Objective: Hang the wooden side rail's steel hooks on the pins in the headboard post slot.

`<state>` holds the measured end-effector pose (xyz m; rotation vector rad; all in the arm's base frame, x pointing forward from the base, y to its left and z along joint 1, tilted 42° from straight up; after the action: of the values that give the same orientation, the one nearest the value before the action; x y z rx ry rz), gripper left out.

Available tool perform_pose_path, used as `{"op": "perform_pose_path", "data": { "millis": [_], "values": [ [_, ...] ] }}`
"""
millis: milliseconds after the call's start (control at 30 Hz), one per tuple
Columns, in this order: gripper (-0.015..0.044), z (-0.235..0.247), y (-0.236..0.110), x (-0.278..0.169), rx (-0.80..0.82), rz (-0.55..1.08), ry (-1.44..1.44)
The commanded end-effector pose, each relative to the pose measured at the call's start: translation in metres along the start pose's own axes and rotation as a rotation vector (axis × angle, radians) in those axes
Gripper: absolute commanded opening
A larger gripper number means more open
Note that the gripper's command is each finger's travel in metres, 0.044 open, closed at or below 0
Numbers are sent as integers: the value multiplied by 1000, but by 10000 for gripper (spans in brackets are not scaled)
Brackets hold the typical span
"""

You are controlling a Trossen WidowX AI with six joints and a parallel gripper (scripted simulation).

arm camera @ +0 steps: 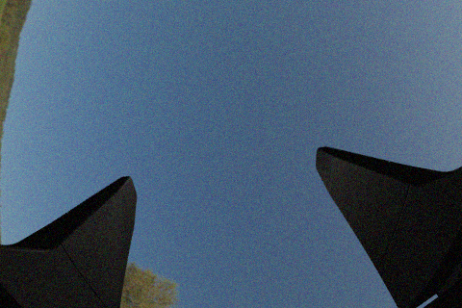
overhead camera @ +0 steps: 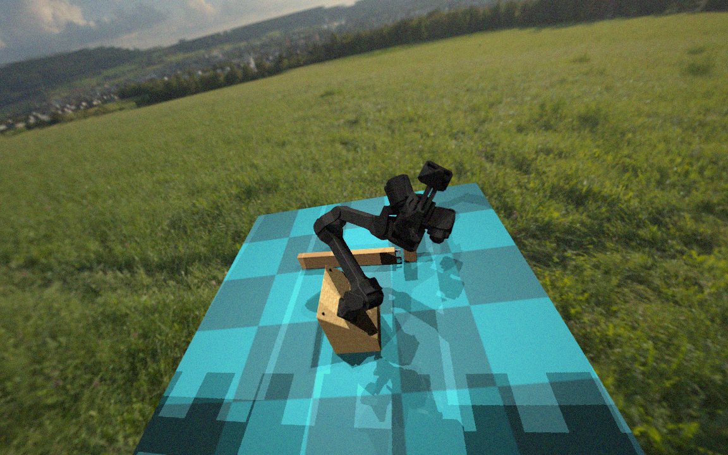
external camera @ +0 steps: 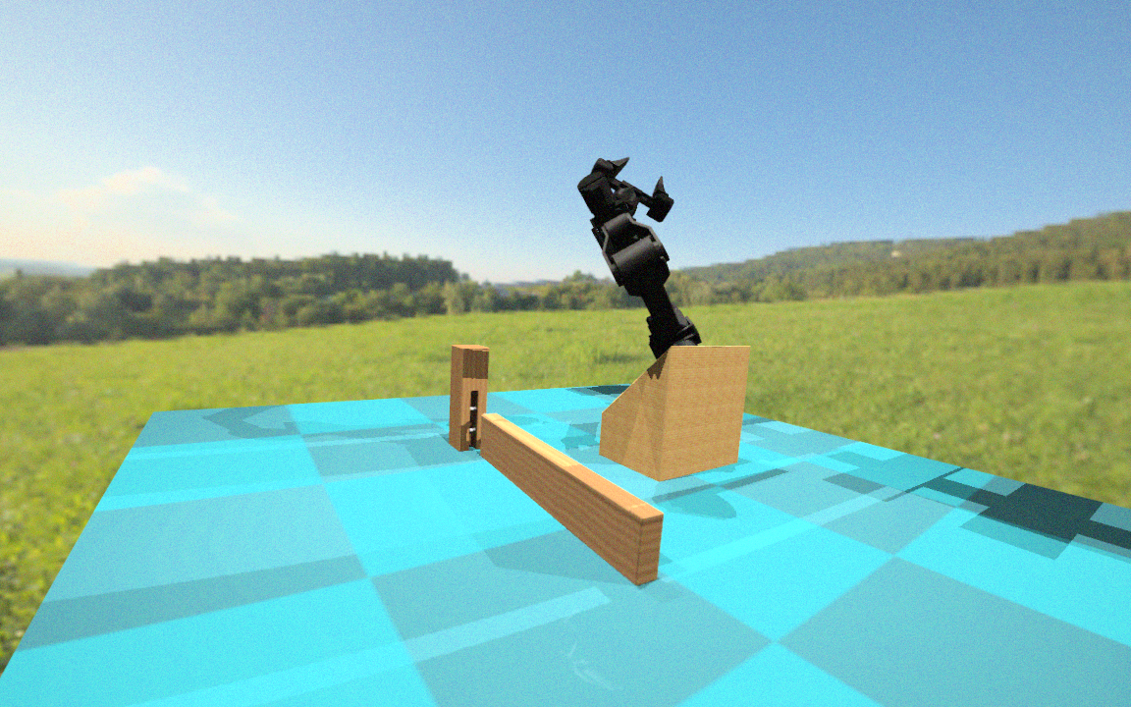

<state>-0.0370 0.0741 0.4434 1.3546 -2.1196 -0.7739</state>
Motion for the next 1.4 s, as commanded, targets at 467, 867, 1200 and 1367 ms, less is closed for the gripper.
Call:
{"op": "perform_pose_path", "data": {
  "millis": [467, 867, 1200, 1367],
  "values": [
    [440, 44, -19, 147, 504, -479, 1080],
    [440, 36, -103, 224, 1157, -566, 1700],
    [440, 14, -193, 244, 1780, -429, 1971],
    [440, 1, -240, 239, 2102, -280, 2012]
  ]
}}
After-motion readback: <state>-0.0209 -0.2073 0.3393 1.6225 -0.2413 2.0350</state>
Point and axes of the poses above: the point midway between the two fingers, 35 mm back from their tips, its own y axis out along the fingers, its own z axis across the jaws, x = y × z, the point moved 3 cm from there along -y, back along the fingers, and after that the axes turned 7 degrees about -y, right-handed, at the moved point
